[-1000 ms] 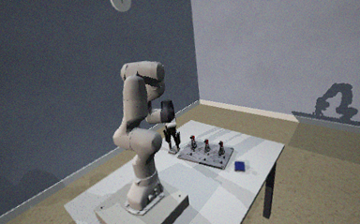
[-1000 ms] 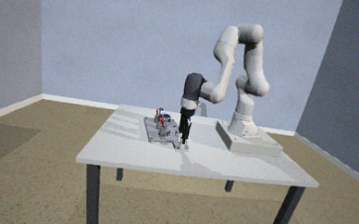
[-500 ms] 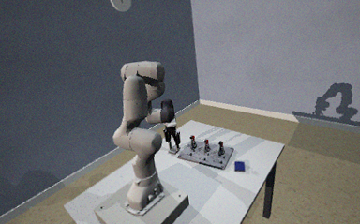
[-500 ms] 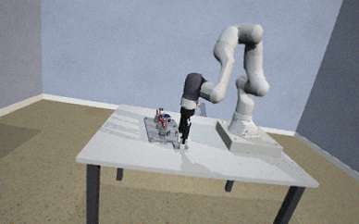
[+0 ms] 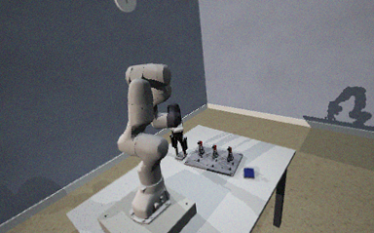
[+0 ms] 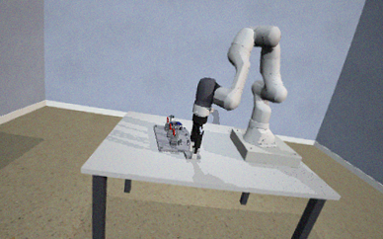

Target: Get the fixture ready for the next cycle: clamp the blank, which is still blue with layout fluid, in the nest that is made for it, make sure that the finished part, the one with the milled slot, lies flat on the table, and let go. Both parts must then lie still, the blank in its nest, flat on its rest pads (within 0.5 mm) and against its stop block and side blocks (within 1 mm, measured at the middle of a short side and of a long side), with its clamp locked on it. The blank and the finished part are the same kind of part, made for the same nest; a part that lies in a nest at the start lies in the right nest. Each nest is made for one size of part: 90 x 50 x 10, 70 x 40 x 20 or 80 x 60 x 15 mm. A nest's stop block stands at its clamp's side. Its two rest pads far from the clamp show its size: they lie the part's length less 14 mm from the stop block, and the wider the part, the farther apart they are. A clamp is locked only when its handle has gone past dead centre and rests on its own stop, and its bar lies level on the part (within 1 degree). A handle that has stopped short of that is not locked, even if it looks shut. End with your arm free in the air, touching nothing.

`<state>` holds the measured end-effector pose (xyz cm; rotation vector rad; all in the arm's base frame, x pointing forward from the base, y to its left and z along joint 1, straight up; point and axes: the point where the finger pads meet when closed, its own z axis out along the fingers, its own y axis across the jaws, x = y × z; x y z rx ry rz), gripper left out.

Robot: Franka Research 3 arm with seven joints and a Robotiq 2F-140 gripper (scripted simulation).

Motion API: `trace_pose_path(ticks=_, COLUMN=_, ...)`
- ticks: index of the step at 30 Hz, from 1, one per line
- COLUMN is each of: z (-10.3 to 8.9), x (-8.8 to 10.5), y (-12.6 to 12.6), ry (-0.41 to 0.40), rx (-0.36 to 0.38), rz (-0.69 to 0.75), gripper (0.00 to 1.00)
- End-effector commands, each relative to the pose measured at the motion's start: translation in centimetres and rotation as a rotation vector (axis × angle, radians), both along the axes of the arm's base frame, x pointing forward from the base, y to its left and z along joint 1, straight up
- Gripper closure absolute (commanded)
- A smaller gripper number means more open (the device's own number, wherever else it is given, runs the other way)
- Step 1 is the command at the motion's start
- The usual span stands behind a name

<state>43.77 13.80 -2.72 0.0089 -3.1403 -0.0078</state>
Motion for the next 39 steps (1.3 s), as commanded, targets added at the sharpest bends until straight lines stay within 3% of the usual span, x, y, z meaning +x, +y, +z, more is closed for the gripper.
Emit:
trace_pose_path(ticks=1, z=0.04, x=0.11, y=0.04, ry=-0.002, rx=0.000, rz=-0.004, gripper=1.00)
trace_pose_path(ticks=39, z=-0.73, x=-0.05, y=-0.03, ry=-0.002, rx=0.000, rz=0.000, gripper=1.00)
